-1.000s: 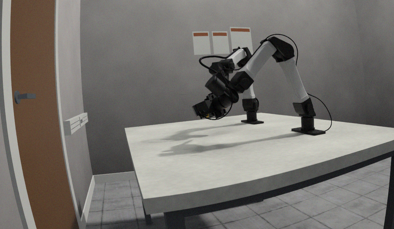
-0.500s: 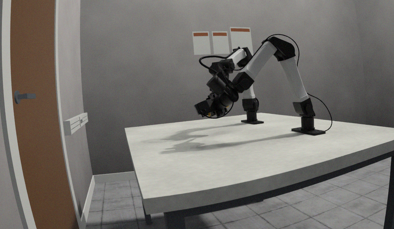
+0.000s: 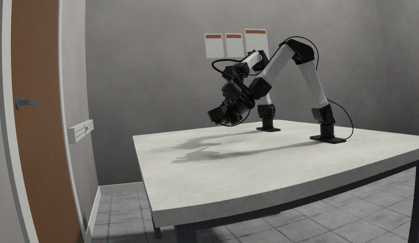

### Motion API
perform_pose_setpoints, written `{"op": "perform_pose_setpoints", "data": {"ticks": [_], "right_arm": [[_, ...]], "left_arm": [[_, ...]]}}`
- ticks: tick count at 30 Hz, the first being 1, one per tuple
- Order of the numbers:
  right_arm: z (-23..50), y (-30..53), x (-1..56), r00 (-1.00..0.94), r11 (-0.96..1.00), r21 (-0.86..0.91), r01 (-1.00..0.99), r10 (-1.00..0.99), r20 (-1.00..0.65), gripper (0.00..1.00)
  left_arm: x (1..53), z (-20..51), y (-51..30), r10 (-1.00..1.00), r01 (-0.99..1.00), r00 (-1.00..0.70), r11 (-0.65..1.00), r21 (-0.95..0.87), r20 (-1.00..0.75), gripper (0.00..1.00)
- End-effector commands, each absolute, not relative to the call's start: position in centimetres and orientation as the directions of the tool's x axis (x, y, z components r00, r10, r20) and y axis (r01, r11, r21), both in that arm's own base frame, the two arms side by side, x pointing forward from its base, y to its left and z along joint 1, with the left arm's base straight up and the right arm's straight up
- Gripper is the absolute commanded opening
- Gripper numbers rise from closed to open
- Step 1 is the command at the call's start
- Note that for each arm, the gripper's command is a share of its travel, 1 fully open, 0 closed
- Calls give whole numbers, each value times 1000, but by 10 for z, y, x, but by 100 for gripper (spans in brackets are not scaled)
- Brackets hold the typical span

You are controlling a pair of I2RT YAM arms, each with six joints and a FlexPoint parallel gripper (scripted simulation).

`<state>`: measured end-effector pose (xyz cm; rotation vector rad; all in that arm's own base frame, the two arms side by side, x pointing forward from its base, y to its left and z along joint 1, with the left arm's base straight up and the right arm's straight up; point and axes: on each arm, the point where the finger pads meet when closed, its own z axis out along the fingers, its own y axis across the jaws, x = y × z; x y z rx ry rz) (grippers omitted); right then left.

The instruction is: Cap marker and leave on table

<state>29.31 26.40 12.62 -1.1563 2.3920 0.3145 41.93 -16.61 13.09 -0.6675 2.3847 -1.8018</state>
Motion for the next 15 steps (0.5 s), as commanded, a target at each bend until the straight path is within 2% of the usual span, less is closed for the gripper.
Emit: {"op": "perform_pose_setpoints", "data": {"ticks": [1, 15], "right_arm": [[139, 264, 293, -520, 616, -5, -788, -670, -530, 7], [139, 264, 293, -520, 616, -5, -788, -670, -530, 7]], "left_arm": [[418, 145, -161, -401, -246, -904, 197, -949, 151, 8], [419, 148, -161, -401, -238, -905, 196, -951, 143, 8]]}}
